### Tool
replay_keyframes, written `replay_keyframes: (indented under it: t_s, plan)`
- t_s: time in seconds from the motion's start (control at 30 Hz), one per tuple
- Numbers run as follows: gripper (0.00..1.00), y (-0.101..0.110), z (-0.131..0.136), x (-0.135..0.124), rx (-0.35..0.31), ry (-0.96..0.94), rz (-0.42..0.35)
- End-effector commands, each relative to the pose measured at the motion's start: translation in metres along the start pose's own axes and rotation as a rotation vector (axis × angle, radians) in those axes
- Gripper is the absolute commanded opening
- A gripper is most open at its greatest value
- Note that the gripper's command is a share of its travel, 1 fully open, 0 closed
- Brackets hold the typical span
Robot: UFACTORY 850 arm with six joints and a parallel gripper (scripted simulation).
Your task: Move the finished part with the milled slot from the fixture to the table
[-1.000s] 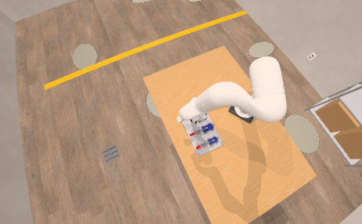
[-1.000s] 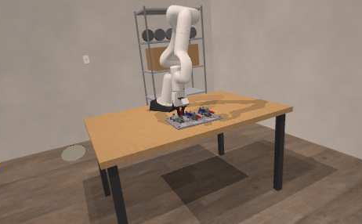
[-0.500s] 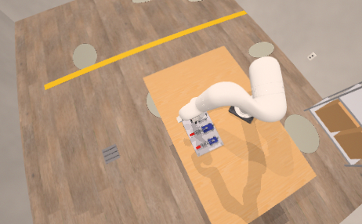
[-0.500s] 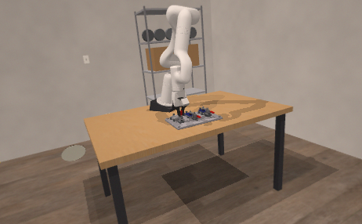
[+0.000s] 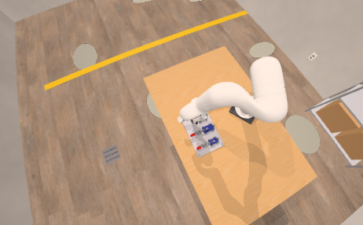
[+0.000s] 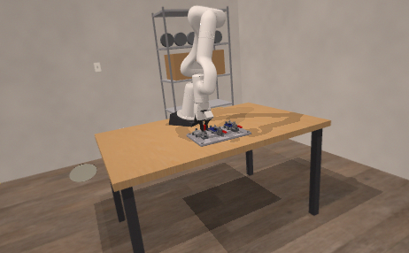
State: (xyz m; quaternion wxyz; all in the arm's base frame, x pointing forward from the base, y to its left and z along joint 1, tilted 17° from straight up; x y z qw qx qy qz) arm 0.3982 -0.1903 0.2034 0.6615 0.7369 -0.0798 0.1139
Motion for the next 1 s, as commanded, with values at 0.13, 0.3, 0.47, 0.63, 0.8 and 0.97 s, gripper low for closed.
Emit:
replay_keyframes:
  t_s: [0.13,0.3,0.47,0.63,0.8,0.97]
  plan:
    - [0.00,0.0004,-0.0002,-0.0012,-0.001,0.000,0.001]
    - [0.00,0.0004,-0.0002,-0.0013,-0.001,0.000,0.002]
    - [0.00,0.0004,-0.0002,-0.0013,-0.001,0.000,0.002]
    - [0.00,0.0004,-0.0002,-0.0013,-0.001,0.000,0.002]
    - [0.47,0.0004,-0.0001,-0.0012,-0.001,0.000,0.002]
    - [0.47,0.0004,0.0000,-0.0011,-0.001,0.000,0.002]
Point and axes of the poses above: the point where the finger pads meet when closed, its own y axis back along the fingers, its own z axis across the jaws, x = y × z, the point moved 8 cm from there along y, back along the fingers, and after that the axes turned 14 degrees about y, right-handed, at the moved point
